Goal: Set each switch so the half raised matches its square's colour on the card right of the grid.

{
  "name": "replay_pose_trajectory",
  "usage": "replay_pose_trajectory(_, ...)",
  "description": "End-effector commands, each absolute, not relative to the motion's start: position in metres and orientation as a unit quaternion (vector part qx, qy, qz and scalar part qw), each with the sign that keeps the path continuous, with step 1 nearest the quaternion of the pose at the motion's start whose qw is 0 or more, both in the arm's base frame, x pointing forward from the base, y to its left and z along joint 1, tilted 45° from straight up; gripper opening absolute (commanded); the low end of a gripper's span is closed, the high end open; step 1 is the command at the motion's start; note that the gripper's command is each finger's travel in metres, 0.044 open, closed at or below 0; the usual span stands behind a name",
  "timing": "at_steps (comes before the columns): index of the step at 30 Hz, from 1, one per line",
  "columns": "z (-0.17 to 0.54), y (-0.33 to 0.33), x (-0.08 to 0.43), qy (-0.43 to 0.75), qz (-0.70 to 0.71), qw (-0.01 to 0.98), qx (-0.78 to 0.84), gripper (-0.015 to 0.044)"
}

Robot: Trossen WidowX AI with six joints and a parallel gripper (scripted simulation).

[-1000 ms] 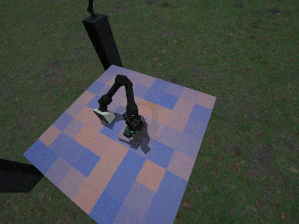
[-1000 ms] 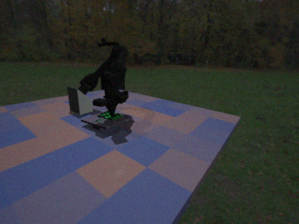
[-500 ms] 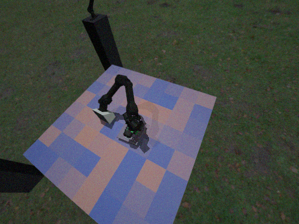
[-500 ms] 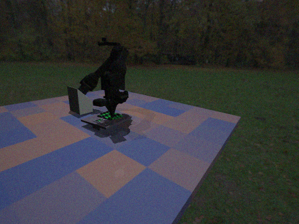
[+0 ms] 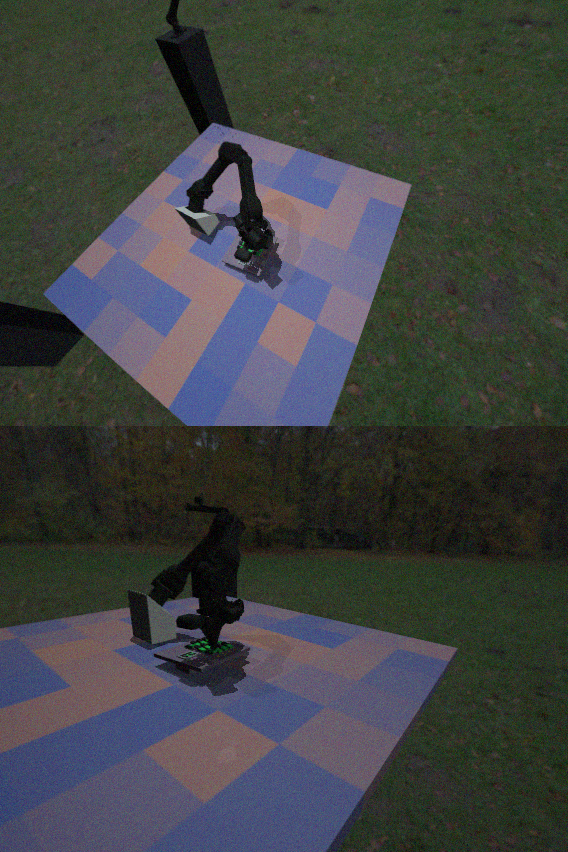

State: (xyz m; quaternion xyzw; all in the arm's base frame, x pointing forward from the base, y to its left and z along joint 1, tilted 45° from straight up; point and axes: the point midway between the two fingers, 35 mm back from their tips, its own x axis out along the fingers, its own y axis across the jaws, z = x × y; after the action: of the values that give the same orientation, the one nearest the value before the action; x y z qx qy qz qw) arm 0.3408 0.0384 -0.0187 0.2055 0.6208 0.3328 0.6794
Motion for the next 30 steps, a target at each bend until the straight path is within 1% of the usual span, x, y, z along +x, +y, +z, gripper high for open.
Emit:
replay_pose_trajectory(1, -0.0198, 0.0396, 0.3397, 0.622, 0.333, 0.678, 0.208, 0.0000)
replay_pose_trajectory(30, -0.0225, 0.0424, 0.3396, 0.622, 0.333, 0.678, 0.209, 0.0000)
